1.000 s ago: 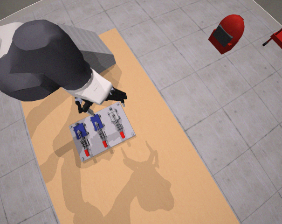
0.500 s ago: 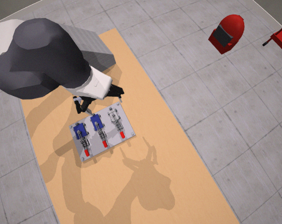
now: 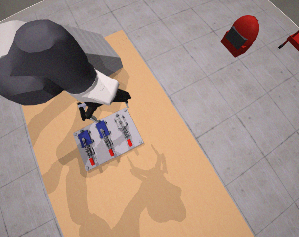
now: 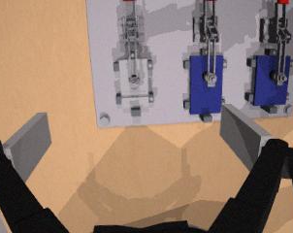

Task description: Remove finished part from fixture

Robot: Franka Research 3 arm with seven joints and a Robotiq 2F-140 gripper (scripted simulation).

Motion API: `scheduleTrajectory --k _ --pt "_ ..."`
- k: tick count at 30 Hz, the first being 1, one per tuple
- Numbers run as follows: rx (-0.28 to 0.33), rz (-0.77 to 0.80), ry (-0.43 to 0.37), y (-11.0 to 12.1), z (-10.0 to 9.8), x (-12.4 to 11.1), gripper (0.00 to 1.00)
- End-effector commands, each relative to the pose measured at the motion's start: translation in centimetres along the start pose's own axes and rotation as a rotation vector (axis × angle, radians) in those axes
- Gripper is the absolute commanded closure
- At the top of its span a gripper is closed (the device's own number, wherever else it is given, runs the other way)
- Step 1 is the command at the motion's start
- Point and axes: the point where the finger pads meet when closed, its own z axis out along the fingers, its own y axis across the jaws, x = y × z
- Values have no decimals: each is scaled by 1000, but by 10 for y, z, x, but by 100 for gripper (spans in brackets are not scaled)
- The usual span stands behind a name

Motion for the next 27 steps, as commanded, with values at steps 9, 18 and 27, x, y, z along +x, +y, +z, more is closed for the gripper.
scheduleTrajectory --k 9,18,27 --pt "-3 -13 -4 1 0 -1 72" --pt "-3 -13 -4 1 0 -1 72" --pt "-3 -13 -4 1 0 -1 72"
